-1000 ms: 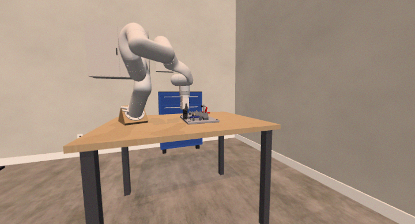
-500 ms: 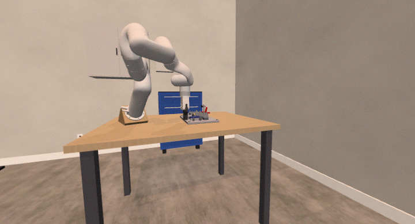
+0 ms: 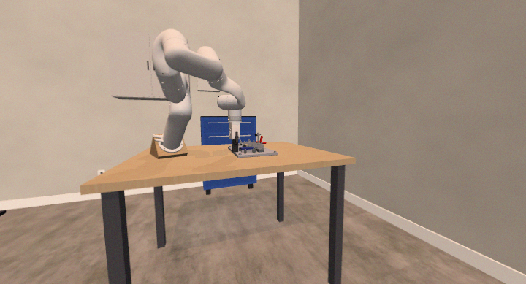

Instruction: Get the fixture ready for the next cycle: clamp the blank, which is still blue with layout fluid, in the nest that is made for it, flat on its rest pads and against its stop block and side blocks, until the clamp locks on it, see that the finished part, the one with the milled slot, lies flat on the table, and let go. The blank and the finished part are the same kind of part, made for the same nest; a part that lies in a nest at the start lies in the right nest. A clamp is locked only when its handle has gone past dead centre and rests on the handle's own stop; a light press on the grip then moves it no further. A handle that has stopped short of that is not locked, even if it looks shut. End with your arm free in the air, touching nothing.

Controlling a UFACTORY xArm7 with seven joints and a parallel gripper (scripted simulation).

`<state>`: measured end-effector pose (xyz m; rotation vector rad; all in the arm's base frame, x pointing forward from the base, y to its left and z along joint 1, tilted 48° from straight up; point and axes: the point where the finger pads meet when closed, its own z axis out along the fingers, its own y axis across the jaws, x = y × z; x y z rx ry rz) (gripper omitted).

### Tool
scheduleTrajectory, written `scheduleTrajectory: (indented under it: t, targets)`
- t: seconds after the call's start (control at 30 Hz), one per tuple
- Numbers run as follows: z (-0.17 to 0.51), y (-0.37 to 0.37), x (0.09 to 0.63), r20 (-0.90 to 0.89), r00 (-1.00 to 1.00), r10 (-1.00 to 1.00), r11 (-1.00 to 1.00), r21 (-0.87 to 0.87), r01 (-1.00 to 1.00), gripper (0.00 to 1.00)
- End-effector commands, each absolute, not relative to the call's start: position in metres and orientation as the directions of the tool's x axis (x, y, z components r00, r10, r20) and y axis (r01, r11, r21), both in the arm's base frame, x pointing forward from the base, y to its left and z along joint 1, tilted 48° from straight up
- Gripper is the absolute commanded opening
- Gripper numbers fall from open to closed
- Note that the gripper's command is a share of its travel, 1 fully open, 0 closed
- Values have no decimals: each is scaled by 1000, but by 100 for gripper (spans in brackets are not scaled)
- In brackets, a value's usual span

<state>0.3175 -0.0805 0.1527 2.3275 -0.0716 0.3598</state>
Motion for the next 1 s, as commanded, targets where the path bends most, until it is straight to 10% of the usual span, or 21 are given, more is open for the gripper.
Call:
scheduleTrajectory:
  t: [0.0,0.97]
  targets:
    - [154,-79,320,281,958,59,-706,690,-159,0]
    - [155,-79,325,281,958,59,-706,690,-159,0]
